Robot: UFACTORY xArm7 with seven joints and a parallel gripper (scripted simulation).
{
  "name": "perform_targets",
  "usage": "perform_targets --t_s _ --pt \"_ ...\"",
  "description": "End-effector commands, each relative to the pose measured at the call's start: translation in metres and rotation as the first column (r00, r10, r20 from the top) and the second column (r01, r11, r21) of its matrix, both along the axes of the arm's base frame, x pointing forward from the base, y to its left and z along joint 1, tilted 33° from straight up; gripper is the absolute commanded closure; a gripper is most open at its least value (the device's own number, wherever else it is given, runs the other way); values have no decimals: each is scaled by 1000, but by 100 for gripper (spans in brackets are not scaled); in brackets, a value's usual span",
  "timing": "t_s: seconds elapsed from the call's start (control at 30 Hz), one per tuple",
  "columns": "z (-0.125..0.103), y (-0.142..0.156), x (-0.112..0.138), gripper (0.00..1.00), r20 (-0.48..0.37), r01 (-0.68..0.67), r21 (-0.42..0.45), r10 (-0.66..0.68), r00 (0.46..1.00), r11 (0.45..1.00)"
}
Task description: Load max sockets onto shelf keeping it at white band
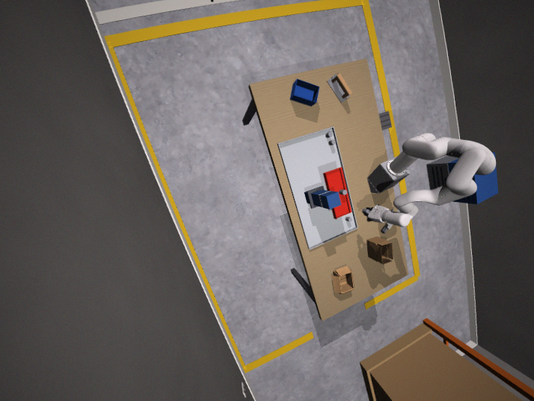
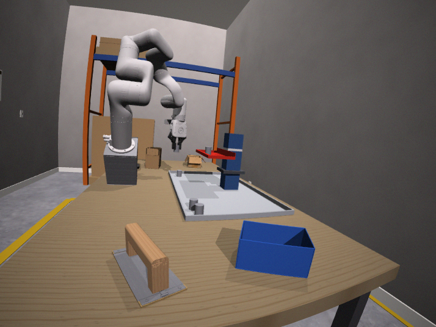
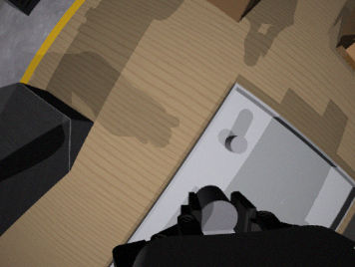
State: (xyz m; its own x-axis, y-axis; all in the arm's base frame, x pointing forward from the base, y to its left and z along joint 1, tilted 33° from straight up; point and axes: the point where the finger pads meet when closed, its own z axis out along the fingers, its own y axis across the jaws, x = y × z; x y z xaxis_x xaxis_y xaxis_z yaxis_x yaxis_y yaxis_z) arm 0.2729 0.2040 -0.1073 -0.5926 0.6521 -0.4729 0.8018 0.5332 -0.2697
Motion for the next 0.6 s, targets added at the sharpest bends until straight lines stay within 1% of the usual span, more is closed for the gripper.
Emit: perform_targets --t_s 0.0,0.1,0.17,0.37,0.57 --pt "16 10 -7 100 2 -1 3 1 1000 1000" --pt "26 17 -13 100 2 -1 3 1 1000 1000" --pt "26 17 -13 100 2 -1 3 1 1000 1000" --pt "45 28 -23 100 2 -1 3 1 1000 1000" --pt "59 37 -30 100 2 -1 3 1 1000 1000"
